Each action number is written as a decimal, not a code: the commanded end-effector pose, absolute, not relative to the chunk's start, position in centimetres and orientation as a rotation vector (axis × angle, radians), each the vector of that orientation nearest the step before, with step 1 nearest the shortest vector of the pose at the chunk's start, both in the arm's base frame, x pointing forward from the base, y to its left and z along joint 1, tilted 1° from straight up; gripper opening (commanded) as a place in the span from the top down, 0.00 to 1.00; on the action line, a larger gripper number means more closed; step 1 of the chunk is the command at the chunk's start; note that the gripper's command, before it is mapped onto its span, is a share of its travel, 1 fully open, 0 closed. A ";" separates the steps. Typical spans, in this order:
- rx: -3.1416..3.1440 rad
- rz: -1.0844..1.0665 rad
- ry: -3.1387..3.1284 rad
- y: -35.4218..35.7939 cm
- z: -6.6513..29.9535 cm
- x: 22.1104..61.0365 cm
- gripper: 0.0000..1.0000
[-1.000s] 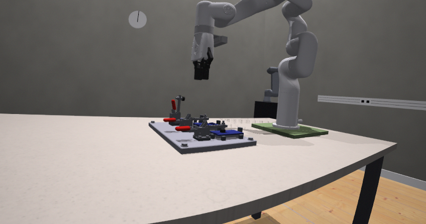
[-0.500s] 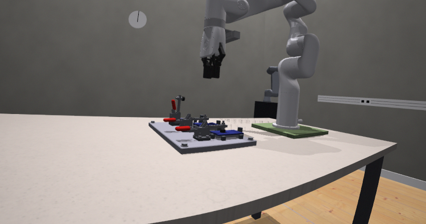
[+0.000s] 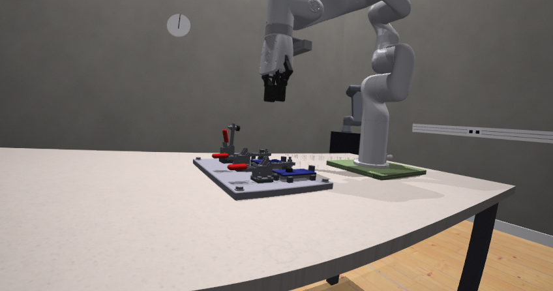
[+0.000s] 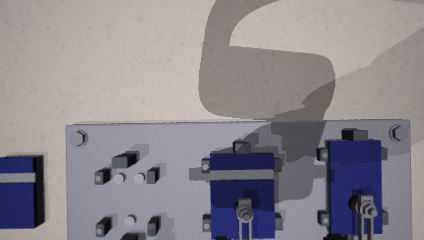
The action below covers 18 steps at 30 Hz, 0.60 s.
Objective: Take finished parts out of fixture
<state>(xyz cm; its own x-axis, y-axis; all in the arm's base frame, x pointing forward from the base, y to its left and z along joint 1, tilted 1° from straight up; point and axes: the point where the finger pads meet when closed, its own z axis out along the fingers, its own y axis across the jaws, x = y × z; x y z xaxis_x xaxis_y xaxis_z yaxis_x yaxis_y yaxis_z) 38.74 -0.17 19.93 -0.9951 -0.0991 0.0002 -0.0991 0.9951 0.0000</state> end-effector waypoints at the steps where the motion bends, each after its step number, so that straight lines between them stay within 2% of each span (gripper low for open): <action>1: 0.156 0.000 -3.141 -0.2 20.0 38.8 0.52; 9: 0.156 0.000 -3.141 -0.2 18.4 38.9 0.52; 18: 0.156 0.000 -3.141 -0.1 14.7 38.9 0.52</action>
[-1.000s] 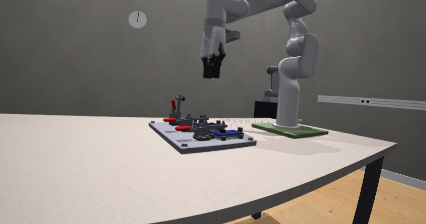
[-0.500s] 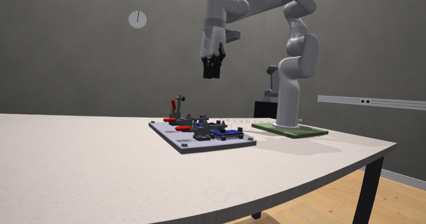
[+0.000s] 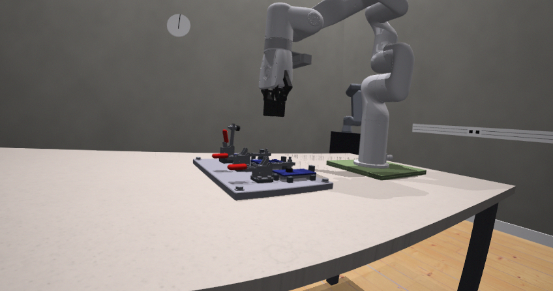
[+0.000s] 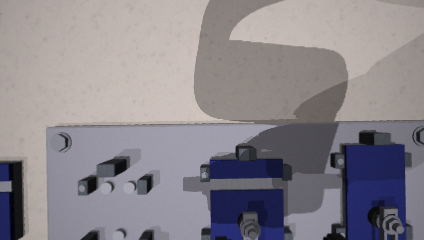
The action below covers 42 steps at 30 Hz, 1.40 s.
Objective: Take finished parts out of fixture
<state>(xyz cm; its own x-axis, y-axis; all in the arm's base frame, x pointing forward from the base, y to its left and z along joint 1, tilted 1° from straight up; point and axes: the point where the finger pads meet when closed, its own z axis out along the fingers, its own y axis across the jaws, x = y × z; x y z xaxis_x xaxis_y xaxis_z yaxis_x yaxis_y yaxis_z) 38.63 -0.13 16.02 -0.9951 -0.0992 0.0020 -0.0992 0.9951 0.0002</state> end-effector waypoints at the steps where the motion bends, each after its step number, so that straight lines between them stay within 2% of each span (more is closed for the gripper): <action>1: 0.156 0.000 -3.141 -0.1 14.5 38.9 0.52; 15: 0.156 0.000 -3.141 0.0 14.1 39.7 0.52; 23: 0.156 0.000 -3.142 0.4 14.1 43.9 0.52; 25: 0.156 0.000 -3.142 0.4 14.1 43.9 0.52; 35: 0.156 0.000 -3.142 1.0 14.1 50.3 0.52; 42: 0.156 0.000 -3.142 1.2 14.1 52.0 0.52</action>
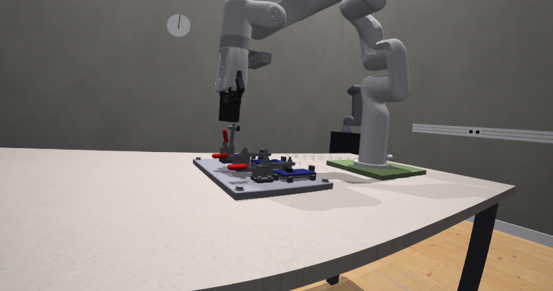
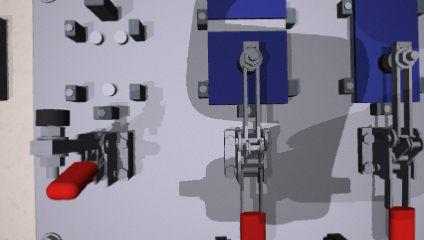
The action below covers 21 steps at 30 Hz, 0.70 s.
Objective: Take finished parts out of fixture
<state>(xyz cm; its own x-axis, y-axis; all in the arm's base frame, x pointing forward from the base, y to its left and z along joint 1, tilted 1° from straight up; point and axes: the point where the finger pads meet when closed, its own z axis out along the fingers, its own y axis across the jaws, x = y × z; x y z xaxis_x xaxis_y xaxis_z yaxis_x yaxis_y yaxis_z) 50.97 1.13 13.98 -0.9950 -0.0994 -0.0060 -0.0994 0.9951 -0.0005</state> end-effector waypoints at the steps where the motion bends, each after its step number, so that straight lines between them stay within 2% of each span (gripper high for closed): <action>1: -0.156 0.000 3.134 1.2 14.1 52.2 0.52; 11: -0.156 0.000 3.134 1.2 14.0 52.4 0.52; 21: -0.156 0.000 3.134 1.3 12.3 52.4 0.52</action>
